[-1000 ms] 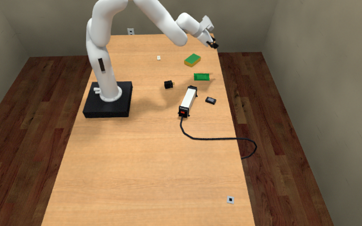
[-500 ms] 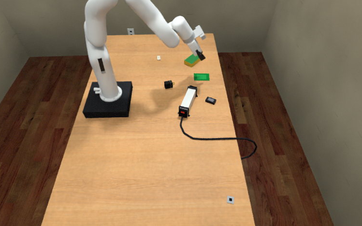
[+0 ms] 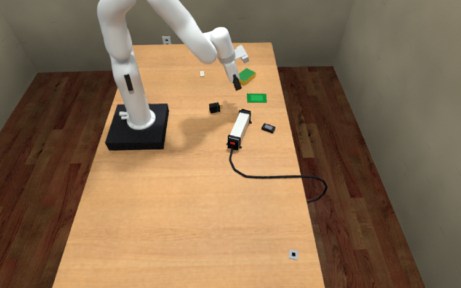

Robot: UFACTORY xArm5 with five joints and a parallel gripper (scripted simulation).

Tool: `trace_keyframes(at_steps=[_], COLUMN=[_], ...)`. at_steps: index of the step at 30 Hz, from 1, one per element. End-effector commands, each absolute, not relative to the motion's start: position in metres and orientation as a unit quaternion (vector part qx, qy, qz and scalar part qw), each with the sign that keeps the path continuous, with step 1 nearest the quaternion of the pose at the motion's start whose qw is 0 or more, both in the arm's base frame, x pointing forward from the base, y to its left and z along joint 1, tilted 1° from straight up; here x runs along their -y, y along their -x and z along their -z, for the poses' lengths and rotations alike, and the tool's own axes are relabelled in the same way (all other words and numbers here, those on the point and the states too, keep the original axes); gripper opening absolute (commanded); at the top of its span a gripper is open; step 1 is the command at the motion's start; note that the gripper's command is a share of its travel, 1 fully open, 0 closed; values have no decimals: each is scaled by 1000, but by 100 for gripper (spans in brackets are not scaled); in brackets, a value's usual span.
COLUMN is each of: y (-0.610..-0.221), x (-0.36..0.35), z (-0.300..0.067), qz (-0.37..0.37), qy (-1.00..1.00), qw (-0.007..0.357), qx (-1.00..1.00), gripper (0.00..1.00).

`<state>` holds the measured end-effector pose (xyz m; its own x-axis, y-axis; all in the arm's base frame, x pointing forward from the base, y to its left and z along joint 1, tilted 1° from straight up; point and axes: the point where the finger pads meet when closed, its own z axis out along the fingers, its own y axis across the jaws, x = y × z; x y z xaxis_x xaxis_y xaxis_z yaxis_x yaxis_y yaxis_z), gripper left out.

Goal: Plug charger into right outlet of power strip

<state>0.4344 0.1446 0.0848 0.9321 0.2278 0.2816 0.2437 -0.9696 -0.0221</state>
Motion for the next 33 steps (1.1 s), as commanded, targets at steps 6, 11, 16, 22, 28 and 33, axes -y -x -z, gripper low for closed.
trace_keyframes(at_steps=[6,11,16,22,28,33], y=[-378,-364,-345,-331,-326,-324], x=[-121,-115,-108,-102,-101,-100], z=[-68,-64,-58,-55,-53,-53], qz=[71,54,31,14,8,6], qy=[989,990,990,991,990,990], qw=[13,9,5,2,1,1], qx=[129,132,135,137,137,138], gripper=[53,53,53,53,53,53])
